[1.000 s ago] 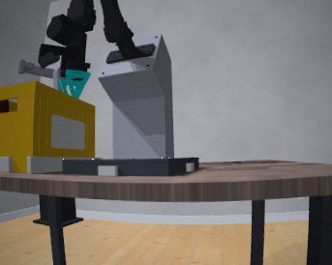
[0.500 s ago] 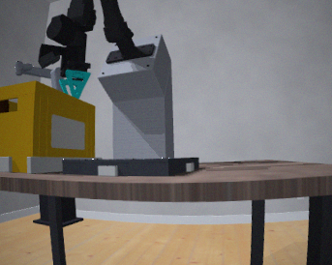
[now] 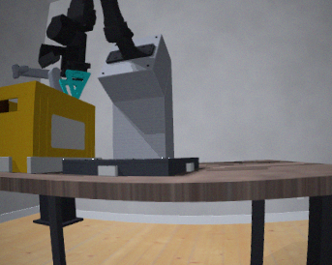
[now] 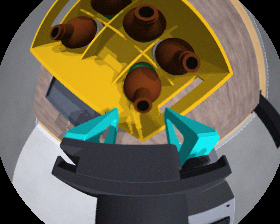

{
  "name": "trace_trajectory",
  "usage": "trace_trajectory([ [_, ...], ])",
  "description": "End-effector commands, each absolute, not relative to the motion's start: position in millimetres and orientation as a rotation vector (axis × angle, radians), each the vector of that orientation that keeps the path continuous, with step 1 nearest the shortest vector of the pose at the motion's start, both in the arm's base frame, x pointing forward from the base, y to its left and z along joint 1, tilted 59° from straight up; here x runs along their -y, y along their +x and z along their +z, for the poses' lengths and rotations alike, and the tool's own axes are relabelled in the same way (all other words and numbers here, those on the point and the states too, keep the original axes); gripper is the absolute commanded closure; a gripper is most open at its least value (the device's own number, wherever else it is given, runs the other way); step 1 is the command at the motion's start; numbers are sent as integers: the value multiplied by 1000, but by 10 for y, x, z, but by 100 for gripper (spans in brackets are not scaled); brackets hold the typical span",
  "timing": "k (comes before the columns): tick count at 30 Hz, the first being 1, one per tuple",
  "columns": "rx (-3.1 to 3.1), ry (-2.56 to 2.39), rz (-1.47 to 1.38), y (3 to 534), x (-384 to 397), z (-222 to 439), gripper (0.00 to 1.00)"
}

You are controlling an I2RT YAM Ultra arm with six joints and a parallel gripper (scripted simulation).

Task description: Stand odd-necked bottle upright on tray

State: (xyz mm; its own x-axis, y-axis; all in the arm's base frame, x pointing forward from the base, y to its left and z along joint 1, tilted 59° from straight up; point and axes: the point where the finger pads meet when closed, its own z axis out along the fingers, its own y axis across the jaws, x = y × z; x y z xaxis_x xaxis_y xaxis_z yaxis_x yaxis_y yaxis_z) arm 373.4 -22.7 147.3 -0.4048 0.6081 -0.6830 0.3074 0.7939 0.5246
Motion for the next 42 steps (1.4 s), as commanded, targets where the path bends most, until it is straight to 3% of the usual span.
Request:
trace_trajectory([
  [1,-2009,687,393,3751,226,1531,39],
  [42,-1983,676,397,3725,224,1548,39],
])
